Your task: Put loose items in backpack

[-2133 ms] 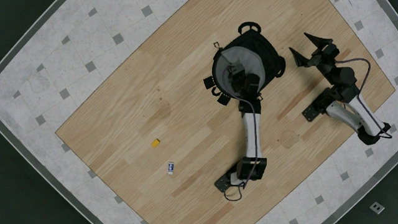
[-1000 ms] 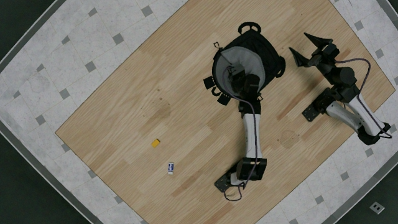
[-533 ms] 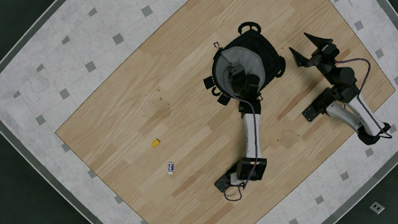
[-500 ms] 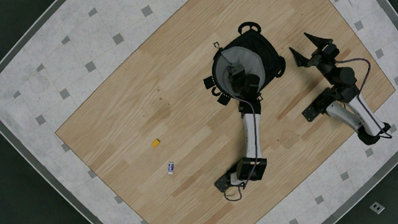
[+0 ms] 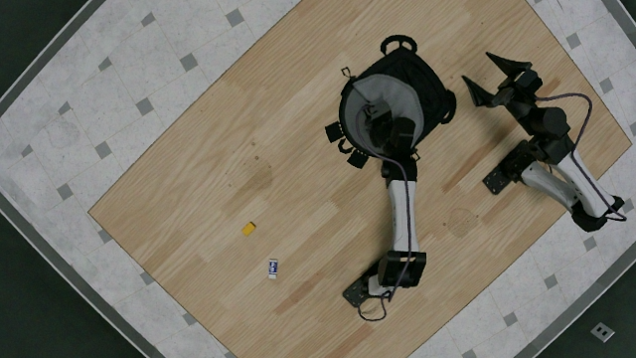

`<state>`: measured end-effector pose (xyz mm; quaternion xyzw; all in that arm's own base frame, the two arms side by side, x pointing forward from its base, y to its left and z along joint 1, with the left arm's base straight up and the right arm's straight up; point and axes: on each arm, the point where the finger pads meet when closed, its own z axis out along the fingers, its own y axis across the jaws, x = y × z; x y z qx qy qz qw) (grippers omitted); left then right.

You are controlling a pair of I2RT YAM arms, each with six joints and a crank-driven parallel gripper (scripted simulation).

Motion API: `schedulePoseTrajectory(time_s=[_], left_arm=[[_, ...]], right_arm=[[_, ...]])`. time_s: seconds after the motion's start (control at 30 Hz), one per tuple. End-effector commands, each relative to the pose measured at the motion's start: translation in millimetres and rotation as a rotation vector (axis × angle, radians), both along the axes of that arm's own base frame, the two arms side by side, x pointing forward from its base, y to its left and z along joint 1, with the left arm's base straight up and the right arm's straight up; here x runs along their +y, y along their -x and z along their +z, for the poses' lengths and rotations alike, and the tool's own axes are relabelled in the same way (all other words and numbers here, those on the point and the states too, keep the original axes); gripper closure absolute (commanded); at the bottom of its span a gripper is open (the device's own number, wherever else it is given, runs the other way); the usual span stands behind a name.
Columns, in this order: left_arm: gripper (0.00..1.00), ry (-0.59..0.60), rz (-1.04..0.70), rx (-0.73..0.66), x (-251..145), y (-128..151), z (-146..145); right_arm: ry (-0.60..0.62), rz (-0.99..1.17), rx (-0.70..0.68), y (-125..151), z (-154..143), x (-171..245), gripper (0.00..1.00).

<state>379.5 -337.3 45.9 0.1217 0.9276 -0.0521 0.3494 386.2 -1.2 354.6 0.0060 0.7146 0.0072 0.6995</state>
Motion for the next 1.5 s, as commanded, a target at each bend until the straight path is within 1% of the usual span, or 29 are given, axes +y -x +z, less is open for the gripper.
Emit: schedulePoseTrajectory(time_s=[0.0,0.1,0.13,1.07,1.1,1.23,1.27,1.47], left_arm=[[0.84,0.019,0.001,-0.018,-2.8,-2.9,10.0],[0.84,0.019,0.001,-0.018,-2.8,-2.9,10.0],[0.73,0.019,0.001,-0.018,-2.8,-2.9,10.0],[0.73,0.019,0.001,-0.018,-2.7,-2.9,9.8],[0.76,0.019,0.001,-0.018,-2.7,-2.9,9.8],[0.76,0.019,0.001,-0.018,-2.7,-2.9,9.8],[0.68,0.019,0.001,-0.018,-2.7,-2.9,9.8],[0.68,0.019,0.001,-0.018,-2.7,-2.9,9.8]], right_arm=[[0.001,0.002,-0.014,1.1,5.5,0.2,0.1],[0.001,0.002,-0.014,1.1,5.5,0.2,0.1],[0.001,0.002,-0.014,1.1,5.5,0.2,0.1],[0.001,0.002,-0.014,1.1,5.5,0.2,0.1],[0.001,0.002,-0.014,1.1,5.5,0.2,0.1],[0.001,0.002,-0.014,1.1,5.5,0.2,0.1],[0.001,0.002,-0.014,1.1,5.5,0.2,0.1],[0.001,0.002,-0.014,1.1,5.5,0.2,0.1]])
